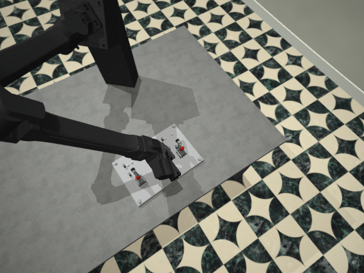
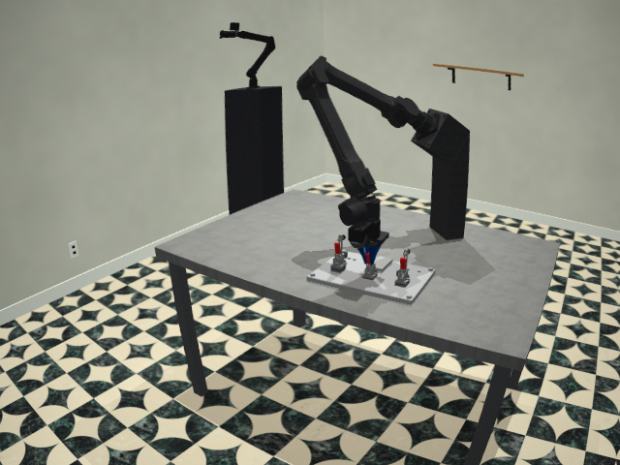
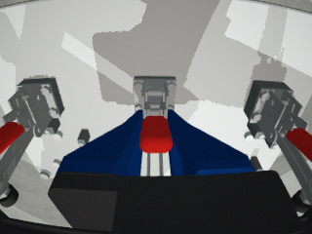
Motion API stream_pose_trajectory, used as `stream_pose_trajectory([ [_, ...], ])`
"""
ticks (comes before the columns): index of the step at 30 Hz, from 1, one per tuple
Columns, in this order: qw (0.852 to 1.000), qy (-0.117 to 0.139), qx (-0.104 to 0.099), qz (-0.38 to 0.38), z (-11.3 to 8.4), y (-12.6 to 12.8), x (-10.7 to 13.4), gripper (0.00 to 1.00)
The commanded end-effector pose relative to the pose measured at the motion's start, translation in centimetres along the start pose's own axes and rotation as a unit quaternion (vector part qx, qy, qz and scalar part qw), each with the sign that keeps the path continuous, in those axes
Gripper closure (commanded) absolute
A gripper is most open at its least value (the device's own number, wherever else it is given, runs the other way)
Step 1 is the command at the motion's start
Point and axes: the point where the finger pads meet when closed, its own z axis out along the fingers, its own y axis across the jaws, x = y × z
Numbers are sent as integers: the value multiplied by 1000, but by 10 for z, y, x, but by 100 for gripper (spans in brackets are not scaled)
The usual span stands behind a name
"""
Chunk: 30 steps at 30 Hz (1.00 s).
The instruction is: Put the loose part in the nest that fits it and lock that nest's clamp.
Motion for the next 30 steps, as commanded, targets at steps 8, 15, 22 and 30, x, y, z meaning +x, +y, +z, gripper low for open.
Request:
stream_pose_trajectory([
  [8, 1000, -20, -1, 9, 14, -1, -34, 100],
  [15, 1000, -18, 1, 11, 22, -6, -38, 100],
  [22, 1000, -15, 0, 9, 26, -5, -40, 100],
  [30, 1000, -14, 0, 8, 32, -5, -43, 100],
])
